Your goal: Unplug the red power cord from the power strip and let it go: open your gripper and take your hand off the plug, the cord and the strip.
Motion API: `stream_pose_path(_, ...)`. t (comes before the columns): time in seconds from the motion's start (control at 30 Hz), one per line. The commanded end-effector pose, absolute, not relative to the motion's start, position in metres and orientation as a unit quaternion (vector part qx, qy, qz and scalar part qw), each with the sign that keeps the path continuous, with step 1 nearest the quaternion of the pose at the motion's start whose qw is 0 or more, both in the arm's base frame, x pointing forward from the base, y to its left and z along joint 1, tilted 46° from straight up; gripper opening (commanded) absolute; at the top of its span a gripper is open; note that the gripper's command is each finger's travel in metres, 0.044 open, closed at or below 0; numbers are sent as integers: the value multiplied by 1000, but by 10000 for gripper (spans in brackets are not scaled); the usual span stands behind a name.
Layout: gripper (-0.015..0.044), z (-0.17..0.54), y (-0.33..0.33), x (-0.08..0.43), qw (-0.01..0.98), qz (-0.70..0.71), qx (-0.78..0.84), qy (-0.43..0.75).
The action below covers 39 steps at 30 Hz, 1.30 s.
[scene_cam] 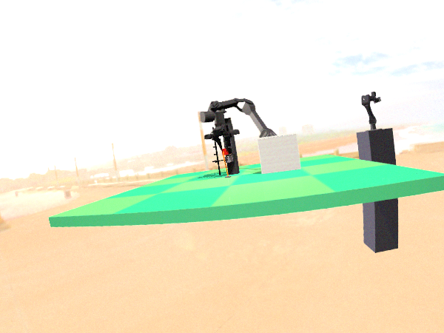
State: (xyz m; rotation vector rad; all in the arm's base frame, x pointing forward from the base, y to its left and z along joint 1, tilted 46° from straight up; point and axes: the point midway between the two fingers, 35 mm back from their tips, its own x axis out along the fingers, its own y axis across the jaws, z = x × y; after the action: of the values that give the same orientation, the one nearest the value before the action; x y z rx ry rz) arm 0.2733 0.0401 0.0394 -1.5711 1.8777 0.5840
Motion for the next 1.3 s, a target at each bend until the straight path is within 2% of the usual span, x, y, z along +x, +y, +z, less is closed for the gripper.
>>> stream_pose_path(0.0,79,41,37,273,313,218,-593,710)
stream_pose_path(0.47,440,34,48,277,313,218,-593,709)
stream_pose_path(0.67,440,7,87,286,315,219,-592,709)
stream_pose_path(1.27,440,7,87,286,315,219,-592,709)
